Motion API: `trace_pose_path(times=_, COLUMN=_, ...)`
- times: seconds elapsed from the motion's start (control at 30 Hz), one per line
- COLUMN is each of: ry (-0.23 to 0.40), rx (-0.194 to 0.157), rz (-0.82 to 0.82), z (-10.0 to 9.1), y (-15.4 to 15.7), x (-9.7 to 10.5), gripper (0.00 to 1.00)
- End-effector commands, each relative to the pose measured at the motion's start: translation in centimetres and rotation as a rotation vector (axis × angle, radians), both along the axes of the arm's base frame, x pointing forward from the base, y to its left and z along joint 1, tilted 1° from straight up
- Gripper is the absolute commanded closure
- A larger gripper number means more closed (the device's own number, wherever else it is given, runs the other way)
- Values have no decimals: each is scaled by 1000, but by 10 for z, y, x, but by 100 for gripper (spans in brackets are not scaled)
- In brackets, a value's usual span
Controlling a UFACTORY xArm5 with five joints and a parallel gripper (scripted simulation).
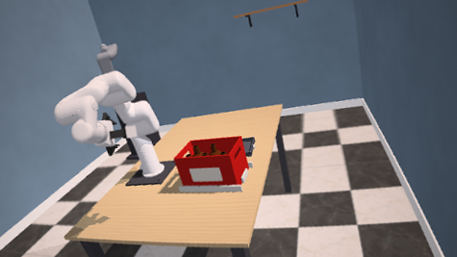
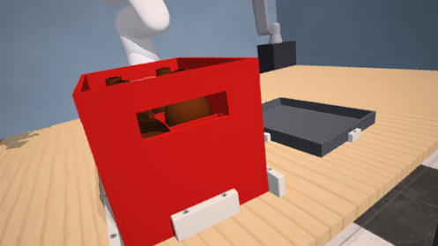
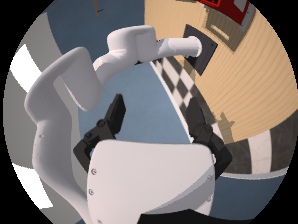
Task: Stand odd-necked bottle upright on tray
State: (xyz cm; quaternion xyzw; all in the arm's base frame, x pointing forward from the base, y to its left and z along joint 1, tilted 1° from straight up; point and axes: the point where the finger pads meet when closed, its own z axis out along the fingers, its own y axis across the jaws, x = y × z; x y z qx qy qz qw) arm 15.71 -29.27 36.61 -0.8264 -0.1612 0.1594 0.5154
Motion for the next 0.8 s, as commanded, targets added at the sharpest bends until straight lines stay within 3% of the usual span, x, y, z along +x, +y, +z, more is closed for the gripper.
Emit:
trace_pose_path(times=0.0, ry=-2, rx=-3, rz=0, z=1, y=0, x=0, gripper=0)
trace_pose_path(times=0.6, ry=-5, rx=-4, rz=3, z=0, y=0, x=1, gripper=0)
trace_pose_path(times=0.7, ry=-42, rx=-16, rz=38, z=-5, y=2, x=8, gripper=0)
trace_pose_path(times=0.77, ry=-101, rx=-35, rz=94, z=-14, y=5, x=20, gripper=0)
